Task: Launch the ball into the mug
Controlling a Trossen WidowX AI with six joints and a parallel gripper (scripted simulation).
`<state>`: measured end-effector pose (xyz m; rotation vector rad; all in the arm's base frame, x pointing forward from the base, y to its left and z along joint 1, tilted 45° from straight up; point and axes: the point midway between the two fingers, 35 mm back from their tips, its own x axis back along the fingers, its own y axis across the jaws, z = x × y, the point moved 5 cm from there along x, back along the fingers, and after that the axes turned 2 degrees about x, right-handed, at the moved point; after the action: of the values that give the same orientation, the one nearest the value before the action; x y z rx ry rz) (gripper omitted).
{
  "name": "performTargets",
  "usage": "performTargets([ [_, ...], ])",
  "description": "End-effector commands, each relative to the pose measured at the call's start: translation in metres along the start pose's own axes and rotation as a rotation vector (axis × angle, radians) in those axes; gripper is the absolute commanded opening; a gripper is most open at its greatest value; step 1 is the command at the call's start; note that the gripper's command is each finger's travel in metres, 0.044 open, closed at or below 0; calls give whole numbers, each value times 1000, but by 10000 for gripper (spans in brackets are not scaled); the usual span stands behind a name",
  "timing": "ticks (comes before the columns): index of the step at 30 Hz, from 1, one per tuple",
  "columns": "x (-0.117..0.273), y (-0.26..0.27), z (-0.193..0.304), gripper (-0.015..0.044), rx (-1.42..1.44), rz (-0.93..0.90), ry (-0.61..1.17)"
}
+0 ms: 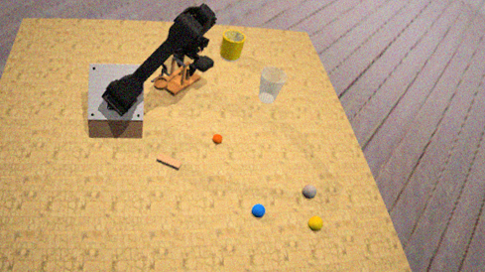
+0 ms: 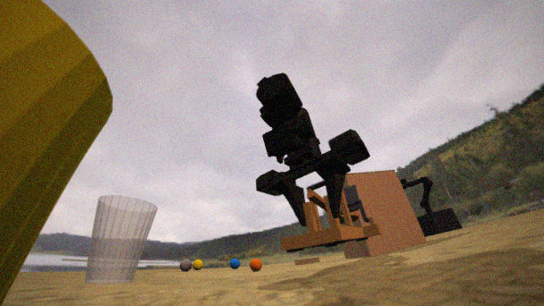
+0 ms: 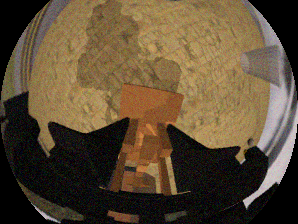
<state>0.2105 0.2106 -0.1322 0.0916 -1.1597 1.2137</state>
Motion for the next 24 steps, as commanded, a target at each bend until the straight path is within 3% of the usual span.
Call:
performTargets([
  [1, -6, 0, 0, 0, 5, 3, -2],
  [24, -33, -1, 2, 0, 2, 1, 0],
])
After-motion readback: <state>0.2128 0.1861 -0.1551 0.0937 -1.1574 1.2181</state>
